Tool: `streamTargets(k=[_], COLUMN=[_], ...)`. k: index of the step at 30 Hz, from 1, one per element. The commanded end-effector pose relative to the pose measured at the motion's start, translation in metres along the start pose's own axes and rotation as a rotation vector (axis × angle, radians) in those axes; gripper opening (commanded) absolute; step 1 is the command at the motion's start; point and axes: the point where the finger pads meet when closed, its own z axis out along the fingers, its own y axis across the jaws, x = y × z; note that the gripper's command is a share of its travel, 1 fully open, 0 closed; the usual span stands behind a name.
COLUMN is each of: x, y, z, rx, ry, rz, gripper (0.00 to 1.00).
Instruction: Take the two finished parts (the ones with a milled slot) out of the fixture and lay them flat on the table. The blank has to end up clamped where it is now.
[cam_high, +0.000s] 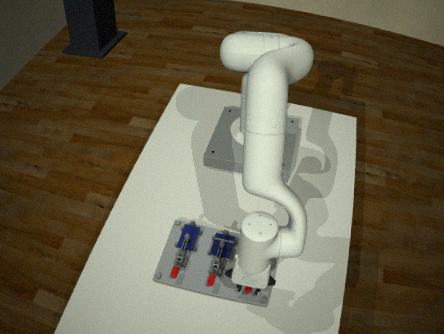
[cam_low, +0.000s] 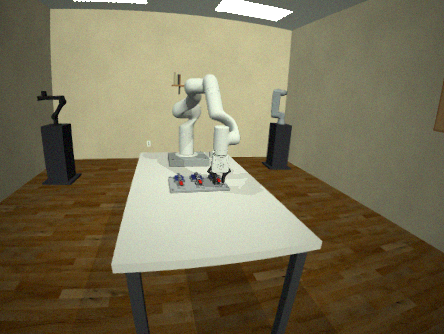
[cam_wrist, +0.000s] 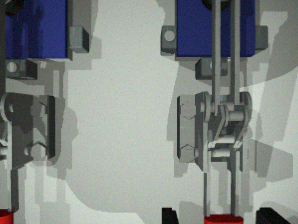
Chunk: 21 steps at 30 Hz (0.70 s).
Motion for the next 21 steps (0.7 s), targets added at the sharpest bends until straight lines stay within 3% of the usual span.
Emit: streamTargets(k=[1,3,4,21], x=[-0.0010,-0.0010,-0.0010,-0.0010], y=[0.0002,0.0002,0.0002,0.0002], z=[-0.0011,-0.0011,-0.0011,-0.0012], rx=[0.000,0.000,0.000,0.000], ry=[-0.002,-0.002,-0.002,-0.002], rz=[0.000,0.000,0.000,0.000], gripper=[0.48,0.48,0.00,0.00])
